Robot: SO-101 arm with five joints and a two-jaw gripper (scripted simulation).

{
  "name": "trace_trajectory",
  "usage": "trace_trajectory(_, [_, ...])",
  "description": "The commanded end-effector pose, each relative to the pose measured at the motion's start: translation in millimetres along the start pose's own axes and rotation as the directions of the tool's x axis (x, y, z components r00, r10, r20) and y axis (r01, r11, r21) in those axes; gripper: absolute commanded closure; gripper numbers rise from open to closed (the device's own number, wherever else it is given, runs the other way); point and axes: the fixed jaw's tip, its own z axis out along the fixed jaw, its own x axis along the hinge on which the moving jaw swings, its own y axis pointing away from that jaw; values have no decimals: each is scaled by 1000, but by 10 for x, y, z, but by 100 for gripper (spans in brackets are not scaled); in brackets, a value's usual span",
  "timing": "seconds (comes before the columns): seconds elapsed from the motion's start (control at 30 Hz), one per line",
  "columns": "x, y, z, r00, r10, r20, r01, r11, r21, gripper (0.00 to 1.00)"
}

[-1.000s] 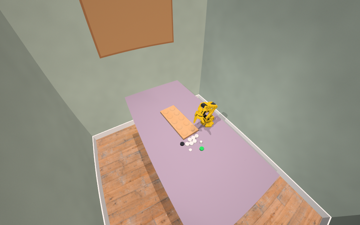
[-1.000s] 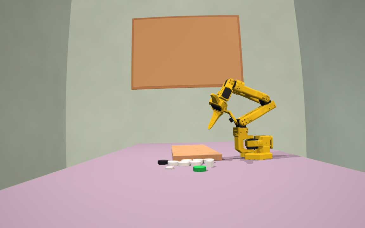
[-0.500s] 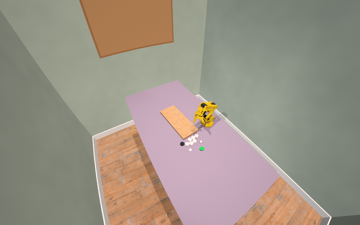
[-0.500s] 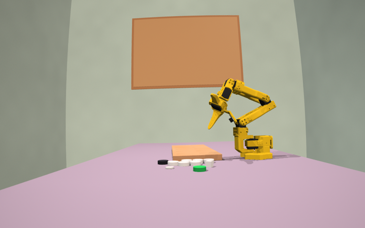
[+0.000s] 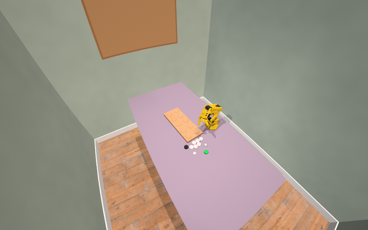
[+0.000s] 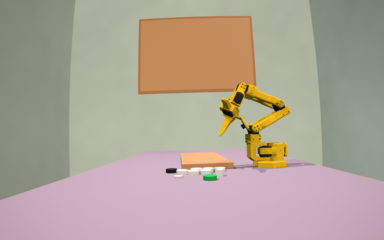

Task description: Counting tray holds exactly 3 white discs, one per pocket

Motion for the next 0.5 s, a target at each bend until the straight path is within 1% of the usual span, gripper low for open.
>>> trace_trajectory(0.0, [-75,8,8,961,-275,6,275,961,8,0])
trace_trajectory(0.47, [-64,43,9,961,-275,13,275,962,-1,0])
